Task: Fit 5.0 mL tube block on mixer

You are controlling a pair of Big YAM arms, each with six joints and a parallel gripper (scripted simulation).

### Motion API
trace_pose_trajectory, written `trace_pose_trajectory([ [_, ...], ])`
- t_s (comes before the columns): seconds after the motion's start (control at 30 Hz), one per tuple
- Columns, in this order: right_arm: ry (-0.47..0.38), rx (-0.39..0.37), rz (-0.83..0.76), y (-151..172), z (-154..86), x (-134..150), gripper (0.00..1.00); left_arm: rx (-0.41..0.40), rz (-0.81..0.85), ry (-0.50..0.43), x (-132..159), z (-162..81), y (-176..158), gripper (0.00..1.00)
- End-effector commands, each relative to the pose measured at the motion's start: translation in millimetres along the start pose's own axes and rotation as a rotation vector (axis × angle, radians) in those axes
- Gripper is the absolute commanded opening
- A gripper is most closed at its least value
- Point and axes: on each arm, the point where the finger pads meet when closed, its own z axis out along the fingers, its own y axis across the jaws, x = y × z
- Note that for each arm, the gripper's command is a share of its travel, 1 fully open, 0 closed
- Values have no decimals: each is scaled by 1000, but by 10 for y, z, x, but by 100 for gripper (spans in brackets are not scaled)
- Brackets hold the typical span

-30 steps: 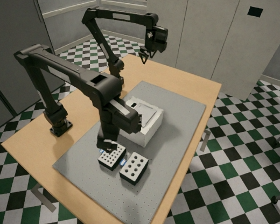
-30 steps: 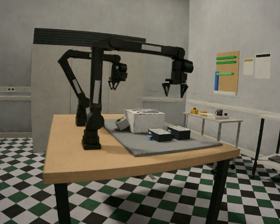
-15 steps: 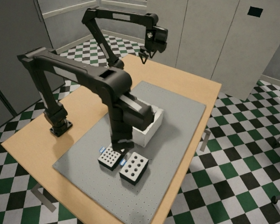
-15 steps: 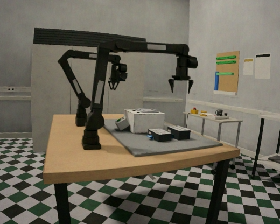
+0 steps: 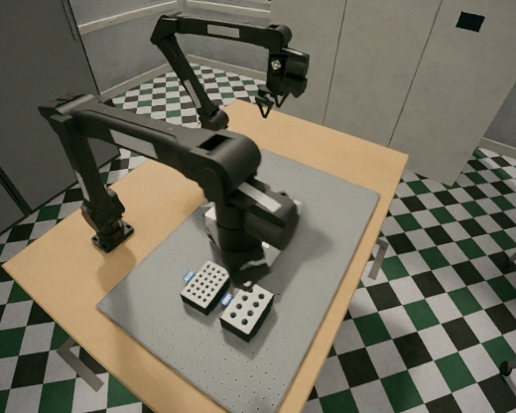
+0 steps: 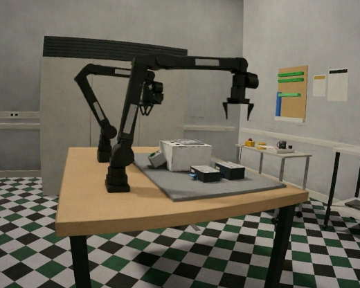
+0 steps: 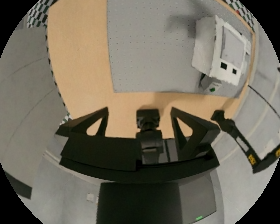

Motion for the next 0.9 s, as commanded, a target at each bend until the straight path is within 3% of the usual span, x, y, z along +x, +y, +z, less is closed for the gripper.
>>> trace_pose_trajectory([
  [0.0,7,-14,-137,-120,22,-161,100,-13,-8,-88,-170,-260,47,100],
  [0.33,4,-6,-267,-50,-83,39,100,-12,-8,-81,-214,-262,54,100],
  [0.63,-11,17,-436,31,-114,-51,100,-13,-9,-83,-229,-277,56,100],
  [0.87,3,-1,-568,38,463,-63,100,-12,-9,-78,-131,-221,37,100],
])
